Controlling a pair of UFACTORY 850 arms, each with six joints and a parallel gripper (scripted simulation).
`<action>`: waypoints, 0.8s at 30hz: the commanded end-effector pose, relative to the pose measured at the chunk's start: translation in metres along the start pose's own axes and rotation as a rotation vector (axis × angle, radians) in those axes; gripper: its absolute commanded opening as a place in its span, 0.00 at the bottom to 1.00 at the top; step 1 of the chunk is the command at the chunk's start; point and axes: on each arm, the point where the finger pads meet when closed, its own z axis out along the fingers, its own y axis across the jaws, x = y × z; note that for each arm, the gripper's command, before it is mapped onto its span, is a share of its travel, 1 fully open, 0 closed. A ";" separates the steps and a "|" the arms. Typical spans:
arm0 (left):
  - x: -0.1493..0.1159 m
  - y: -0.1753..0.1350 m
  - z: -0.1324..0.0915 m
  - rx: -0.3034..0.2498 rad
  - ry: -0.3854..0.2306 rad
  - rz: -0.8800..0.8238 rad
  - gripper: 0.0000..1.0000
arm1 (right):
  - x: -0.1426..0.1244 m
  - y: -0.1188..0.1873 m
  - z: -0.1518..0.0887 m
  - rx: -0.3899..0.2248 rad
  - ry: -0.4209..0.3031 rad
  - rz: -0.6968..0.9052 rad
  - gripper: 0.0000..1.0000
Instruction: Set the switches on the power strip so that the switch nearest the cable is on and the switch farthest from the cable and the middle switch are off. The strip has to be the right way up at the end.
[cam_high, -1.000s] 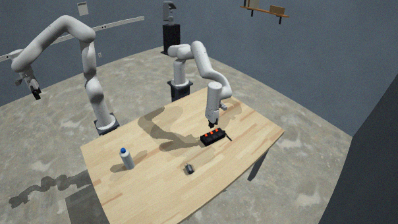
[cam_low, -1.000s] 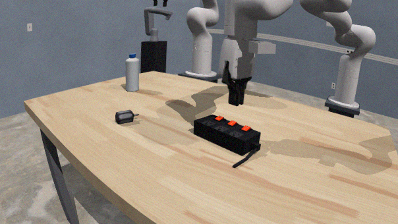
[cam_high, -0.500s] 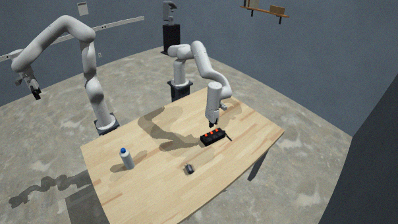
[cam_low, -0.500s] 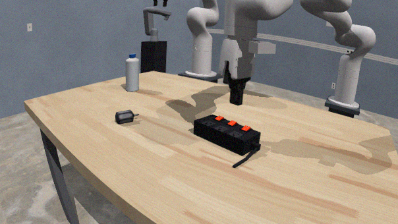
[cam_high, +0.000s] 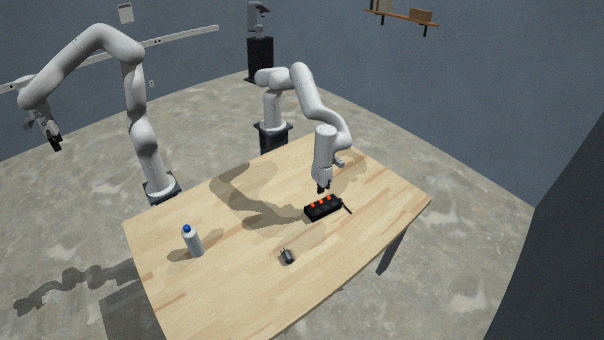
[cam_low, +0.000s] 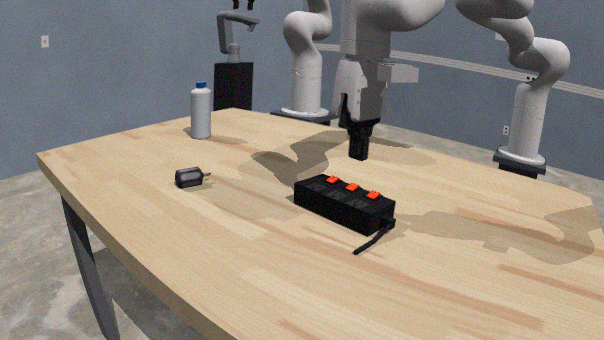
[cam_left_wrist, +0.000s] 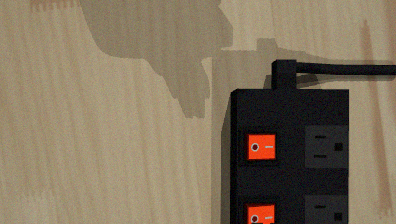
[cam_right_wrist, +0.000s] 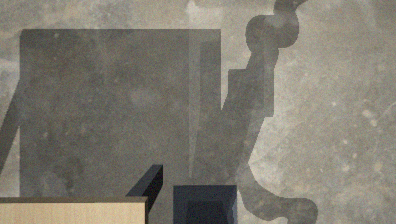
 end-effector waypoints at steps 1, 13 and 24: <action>0.000 0.001 0.001 -0.003 0.000 0.000 0.00 | 0.000 0.000 -0.001 0.000 0.002 0.000 1.00; 0.000 0.000 0.012 -0.003 0.000 0.000 0.00 | 0.000 0.000 -0.001 0.000 0.002 0.000 1.00; 0.000 0.000 0.026 -0.003 0.000 0.000 0.00 | 0.000 0.000 -0.001 0.000 0.002 0.000 1.00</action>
